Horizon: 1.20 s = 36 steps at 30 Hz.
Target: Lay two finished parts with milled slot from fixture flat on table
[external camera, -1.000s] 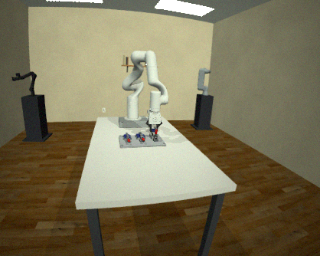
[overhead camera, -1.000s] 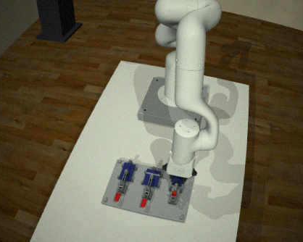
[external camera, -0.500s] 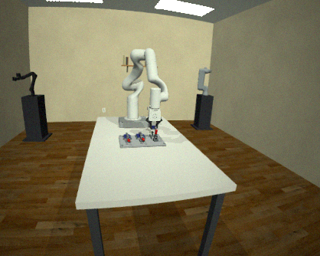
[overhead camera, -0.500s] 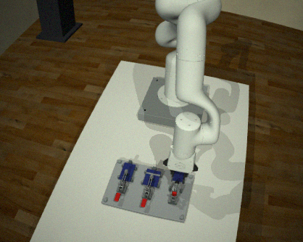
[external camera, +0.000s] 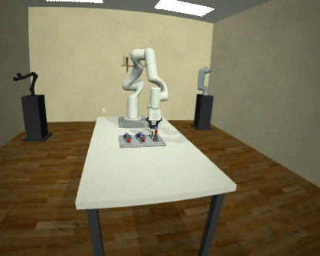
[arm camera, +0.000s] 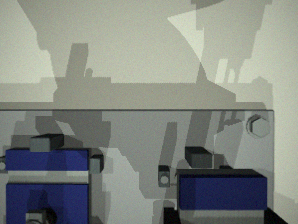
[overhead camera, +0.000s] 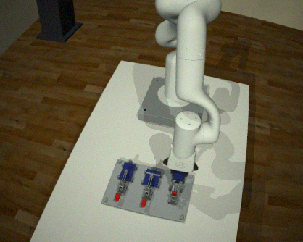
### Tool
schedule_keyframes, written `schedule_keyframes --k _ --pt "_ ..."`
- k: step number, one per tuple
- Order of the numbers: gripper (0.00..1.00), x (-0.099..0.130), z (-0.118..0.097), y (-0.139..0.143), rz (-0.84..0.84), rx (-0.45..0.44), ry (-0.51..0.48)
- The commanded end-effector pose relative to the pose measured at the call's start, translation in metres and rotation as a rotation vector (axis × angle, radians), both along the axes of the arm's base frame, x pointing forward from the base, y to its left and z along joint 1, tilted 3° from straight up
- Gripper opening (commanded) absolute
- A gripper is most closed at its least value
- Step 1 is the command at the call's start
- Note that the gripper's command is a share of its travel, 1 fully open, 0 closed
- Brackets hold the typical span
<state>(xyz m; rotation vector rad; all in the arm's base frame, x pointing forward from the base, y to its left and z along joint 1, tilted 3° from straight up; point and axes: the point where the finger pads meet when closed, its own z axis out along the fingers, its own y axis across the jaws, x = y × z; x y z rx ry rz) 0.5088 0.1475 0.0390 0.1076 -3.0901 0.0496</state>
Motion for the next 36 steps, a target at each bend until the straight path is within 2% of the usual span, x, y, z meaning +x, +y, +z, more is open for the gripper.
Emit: schedule_keyframes --k 1,36 --pt "0.0 0.001 0.0008 0.0003 0.0 0.001 -0.002" --pt "0.0 0.0004 0.0006 0.0086 0.0 0.001 -0.002"
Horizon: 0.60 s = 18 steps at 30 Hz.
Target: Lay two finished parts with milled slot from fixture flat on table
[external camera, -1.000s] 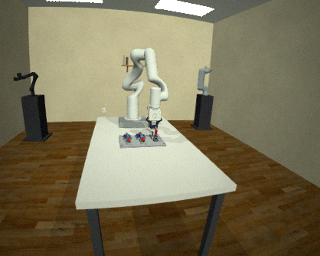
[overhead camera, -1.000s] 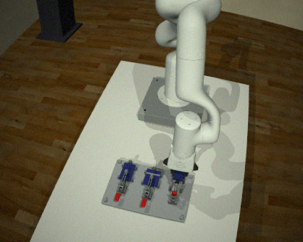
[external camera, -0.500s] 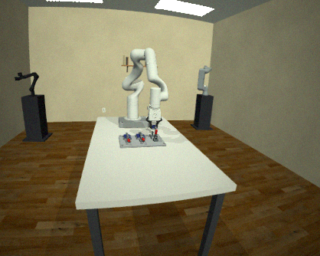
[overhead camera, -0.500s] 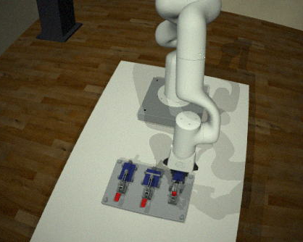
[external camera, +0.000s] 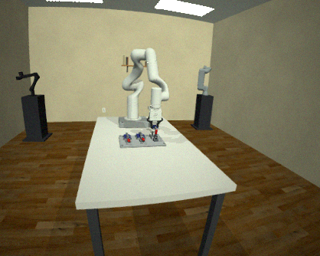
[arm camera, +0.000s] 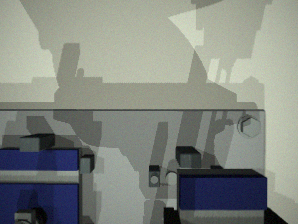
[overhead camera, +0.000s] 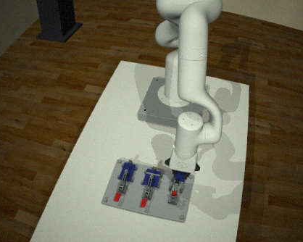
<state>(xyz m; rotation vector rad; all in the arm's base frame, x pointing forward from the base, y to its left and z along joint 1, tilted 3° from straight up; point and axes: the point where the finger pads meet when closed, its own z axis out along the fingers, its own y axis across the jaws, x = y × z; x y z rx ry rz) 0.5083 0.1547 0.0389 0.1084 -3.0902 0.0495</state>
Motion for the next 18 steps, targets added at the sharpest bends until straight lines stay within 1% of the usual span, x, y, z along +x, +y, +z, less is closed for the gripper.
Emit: schedule_keyframes --k 1,18 --pt "0.0 0.001 0.001 0.002 0.0 0.001 -0.002" --pt "0.0 -0.001 0.0 0.028 0.0 0.001 -0.002"
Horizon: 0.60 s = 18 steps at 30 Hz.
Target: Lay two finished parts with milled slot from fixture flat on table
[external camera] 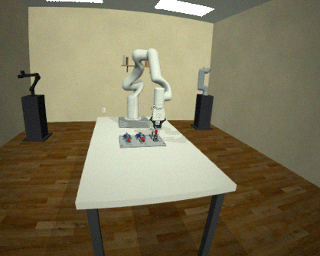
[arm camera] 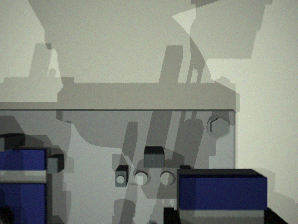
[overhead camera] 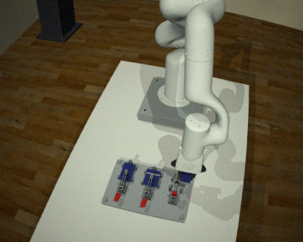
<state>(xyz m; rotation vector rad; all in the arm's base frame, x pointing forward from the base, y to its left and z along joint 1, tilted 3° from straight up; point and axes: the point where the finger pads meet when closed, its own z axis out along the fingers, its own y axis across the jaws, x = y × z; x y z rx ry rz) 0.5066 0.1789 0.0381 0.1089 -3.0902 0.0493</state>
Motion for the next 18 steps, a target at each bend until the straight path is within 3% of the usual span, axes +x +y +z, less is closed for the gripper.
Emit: schedule_keyframes --k 1,18 --pt "0.0 0.001 0.001 0.006 0.0 0.0 -0.002" --pt "0.0 -0.002 0.0 0.041 0.0 0.0 -0.002"
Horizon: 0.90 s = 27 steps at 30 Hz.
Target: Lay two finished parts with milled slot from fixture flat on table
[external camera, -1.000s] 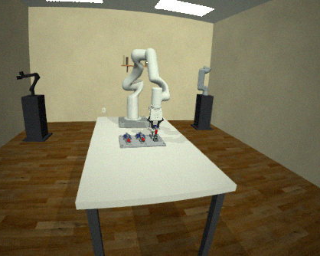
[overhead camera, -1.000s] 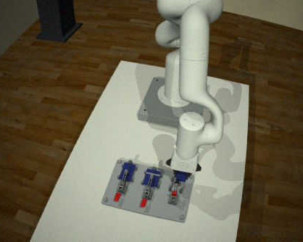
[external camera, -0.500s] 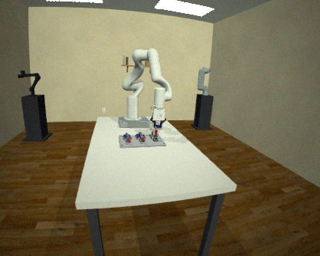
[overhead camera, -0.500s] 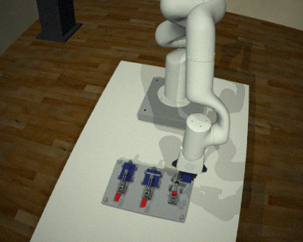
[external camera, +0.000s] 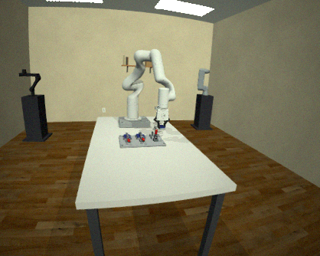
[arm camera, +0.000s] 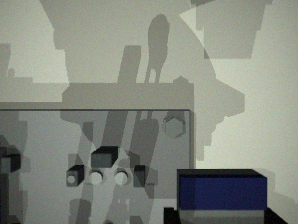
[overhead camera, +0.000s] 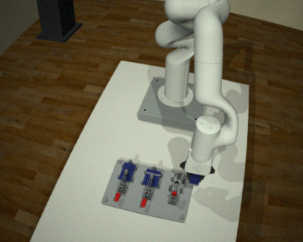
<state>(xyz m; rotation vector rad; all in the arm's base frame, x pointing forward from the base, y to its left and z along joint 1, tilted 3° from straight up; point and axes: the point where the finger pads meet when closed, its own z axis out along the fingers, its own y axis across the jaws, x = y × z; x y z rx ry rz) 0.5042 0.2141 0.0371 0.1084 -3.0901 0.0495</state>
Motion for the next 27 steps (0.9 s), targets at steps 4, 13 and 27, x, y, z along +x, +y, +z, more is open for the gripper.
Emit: schedule_keyframes --k 4,13,27 --pt "0.0 0.0 0.0 0.015 0.0 0.001 -0.002" --pt "0.0 -0.001 0.0 0.032 0.0 0.001 -0.002" --pt "0.0 -0.002 -0.001 0.045 0.0 0.001 -0.002"
